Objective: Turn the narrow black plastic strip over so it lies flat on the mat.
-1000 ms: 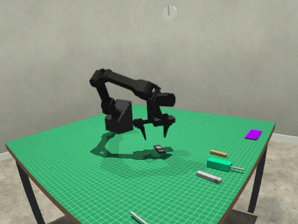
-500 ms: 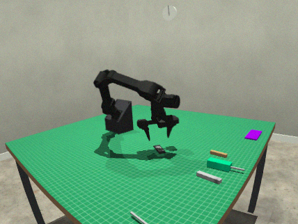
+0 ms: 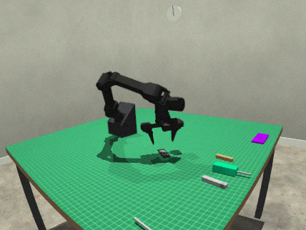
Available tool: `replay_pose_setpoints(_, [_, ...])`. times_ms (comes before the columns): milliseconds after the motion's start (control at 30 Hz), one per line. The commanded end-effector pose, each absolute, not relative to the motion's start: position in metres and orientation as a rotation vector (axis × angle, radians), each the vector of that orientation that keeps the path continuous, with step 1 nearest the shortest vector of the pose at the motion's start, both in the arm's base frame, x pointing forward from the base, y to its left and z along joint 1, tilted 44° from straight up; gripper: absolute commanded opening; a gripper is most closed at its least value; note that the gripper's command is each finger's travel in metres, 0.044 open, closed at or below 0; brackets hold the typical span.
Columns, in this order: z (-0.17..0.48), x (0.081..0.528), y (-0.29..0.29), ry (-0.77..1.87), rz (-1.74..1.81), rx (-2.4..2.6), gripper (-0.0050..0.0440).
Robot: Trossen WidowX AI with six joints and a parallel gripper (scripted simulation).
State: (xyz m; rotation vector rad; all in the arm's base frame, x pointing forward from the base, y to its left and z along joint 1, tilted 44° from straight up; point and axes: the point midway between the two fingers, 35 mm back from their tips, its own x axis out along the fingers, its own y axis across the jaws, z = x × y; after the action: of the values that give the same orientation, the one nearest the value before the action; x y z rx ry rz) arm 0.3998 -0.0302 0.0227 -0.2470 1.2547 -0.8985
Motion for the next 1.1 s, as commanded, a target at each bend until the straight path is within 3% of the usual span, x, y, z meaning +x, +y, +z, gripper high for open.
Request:
replay_pose_setpoints(0, [0.029,0.404,-0.028,1.234,-0.895,-0.229,0.0440])
replay_pose_setpoints(633, [0.029,0.405,-0.028,1.234,-0.895,-0.229,0.0440])
replay_pose_setpoints(1000, [0.043,0.442,-0.043,1.238,-0.896,-0.237,0.0440])
replay_pose_setpoints(1033, [0.043,0.442,-0.043,1.238,-0.896,-0.236,0.0213])
replay_pose_setpoints(1067, [0.043,0.442,-0.042,1.238,-0.895,-0.237,0.0213])
